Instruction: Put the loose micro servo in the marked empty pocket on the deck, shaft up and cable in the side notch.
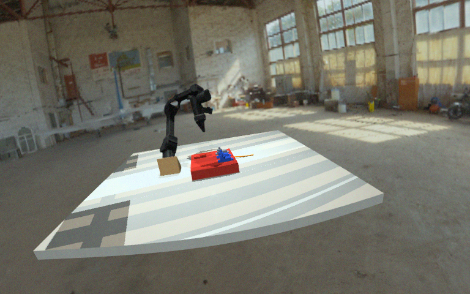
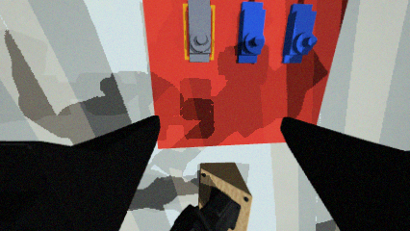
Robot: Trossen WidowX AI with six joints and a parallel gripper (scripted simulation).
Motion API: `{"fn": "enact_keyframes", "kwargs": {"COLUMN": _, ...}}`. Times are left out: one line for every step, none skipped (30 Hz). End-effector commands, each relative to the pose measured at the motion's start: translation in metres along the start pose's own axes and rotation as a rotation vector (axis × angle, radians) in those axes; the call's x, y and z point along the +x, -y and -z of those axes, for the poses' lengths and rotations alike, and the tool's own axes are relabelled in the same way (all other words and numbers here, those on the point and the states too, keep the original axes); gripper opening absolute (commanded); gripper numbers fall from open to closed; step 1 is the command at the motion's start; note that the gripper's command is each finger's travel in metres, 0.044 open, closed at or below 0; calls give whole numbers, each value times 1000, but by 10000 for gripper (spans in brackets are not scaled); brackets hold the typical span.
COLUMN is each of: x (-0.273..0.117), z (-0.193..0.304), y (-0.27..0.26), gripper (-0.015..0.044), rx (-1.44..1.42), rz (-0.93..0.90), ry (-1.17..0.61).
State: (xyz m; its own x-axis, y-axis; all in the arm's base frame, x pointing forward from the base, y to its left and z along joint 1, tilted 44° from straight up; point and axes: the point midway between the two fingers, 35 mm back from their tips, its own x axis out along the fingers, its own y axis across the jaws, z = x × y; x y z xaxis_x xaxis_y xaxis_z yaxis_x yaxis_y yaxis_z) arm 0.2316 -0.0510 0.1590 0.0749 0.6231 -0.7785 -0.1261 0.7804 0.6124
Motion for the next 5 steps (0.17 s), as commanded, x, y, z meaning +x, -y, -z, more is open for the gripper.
{"fn": "enact_keyframes", "kwargs": {"x": -1, "z": 0, "y": 0, "gripper": 440, "rx": 4, "rz": 5, "ry": -2}}
{"fn": "enact_keyframes", "kwargs": {"x": -1, "z": 0, "y": 0, "gripper": 440, "rx": 4, "rz": 5, "ry": -2}}
{"fn": "enact_keyframes", "kwargs": {"x": -1, "z": 0, "y": 0, "gripper": 440, "rx": 4, "rz": 5, "ry": -2}}
{"fn": "enact_keyframes", "kwargs": {"x": -1, "z": 0, "y": 0, "gripper": 440, "rx": 4, "rz": 5, "ry": -2}}
{"fn": "enact_keyframes", "kwargs": {"x": -1, "z": 0, "y": 0, "gripper": 440, "rx": 4, "rz": 5, "ry": -2}}
